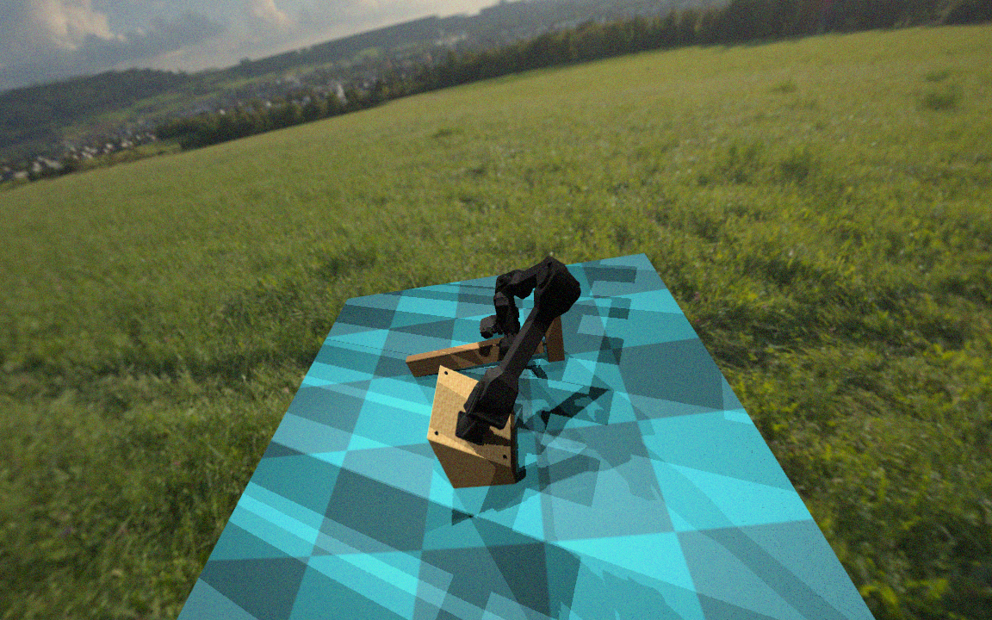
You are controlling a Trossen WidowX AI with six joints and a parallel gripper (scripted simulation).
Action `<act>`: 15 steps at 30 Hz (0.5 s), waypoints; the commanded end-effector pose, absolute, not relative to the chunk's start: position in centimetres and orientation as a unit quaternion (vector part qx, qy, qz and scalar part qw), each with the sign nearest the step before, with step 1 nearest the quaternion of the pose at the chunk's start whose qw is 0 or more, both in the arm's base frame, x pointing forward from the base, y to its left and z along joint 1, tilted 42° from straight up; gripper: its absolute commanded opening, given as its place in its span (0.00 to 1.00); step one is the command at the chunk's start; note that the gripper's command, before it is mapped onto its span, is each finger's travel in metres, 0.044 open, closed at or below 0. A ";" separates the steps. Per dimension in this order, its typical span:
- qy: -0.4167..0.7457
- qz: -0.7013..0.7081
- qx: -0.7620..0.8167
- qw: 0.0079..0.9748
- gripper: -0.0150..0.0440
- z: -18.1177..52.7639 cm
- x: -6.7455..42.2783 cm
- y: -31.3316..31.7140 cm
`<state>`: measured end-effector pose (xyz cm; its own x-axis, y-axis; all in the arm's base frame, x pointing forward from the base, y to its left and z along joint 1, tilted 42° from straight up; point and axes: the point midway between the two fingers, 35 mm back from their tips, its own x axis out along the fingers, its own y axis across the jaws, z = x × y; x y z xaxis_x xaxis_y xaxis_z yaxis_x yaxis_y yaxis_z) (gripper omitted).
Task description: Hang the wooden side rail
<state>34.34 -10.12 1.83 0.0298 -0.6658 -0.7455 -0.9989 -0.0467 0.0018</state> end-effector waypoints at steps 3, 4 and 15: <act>0.628 0.293 -0.663 0.283 0.25 2.2 34.5 -10.2; 0.628 0.293 -0.663 0.283 0.25 2.2 34.5 -10.2; 0.628 0.293 -0.663 0.282 0.25 2.3 34.4 -10.3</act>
<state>34.32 -10.27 1.94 0.0312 -0.6656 -0.7456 -0.9989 -0.0472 0.0004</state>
